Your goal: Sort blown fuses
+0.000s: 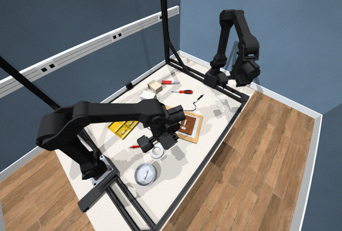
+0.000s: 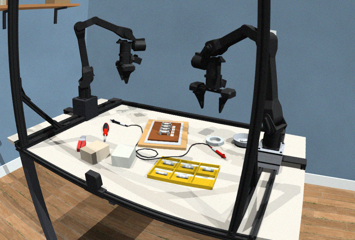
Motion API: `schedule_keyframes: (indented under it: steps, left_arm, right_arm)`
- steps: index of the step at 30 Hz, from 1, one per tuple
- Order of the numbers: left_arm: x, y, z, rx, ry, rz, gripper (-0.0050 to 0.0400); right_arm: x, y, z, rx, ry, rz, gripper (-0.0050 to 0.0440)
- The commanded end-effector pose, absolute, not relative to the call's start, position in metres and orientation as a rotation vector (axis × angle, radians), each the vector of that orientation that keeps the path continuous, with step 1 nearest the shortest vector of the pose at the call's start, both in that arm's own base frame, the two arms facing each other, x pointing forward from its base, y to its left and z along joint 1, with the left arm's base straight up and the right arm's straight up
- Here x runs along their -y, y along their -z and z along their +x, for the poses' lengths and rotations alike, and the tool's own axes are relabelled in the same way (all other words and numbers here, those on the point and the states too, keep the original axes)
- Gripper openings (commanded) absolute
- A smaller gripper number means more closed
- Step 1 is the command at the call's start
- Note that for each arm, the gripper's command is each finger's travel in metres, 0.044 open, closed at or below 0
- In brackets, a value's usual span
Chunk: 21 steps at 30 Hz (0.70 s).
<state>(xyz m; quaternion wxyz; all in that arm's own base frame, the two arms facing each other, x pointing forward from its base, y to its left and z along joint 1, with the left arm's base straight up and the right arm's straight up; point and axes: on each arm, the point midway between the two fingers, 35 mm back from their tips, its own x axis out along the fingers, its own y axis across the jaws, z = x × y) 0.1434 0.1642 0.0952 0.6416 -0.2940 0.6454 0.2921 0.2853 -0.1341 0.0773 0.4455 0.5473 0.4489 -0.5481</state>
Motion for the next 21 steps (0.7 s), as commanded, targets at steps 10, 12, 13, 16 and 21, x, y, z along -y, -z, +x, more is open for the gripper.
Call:
schedule_keyframes:
  steps: [10,12,13,16,21]
  left_arm:
    - [-0.168,-0.101,0.146,-1.45,-0.672,-0.661,0.04]
    - [-0.168,-0.101,0.146,-1.45,-0.672,-0.661,0.04]
    - [-0.168,-0.101,0.146,-1.45,-0.672,-0.661,0.04]
    - [-0.168,-0.101,0.146,-1.45,-0.672,-0.661,0.04]
    - [-0.168,-0.101,0.146,-1.45,-0.672,-0.661,0.04]
  right_arm:
    - [0.143,-0.093,0.249,-1.198,1.191,1.197,0.04]
    - [0.144,-0.095,0.242,-1.217,1.162,1.167,0.04]
    - [0.145,-0.095,0.239,-1.226,1.148,1.152,0.04]
    - [0.147,-0.097,0.23,-1.253,1.104,1.107,0.04]
    - [0.151,-0.101,0.214,-1.295,1.031,1.031,0.04]
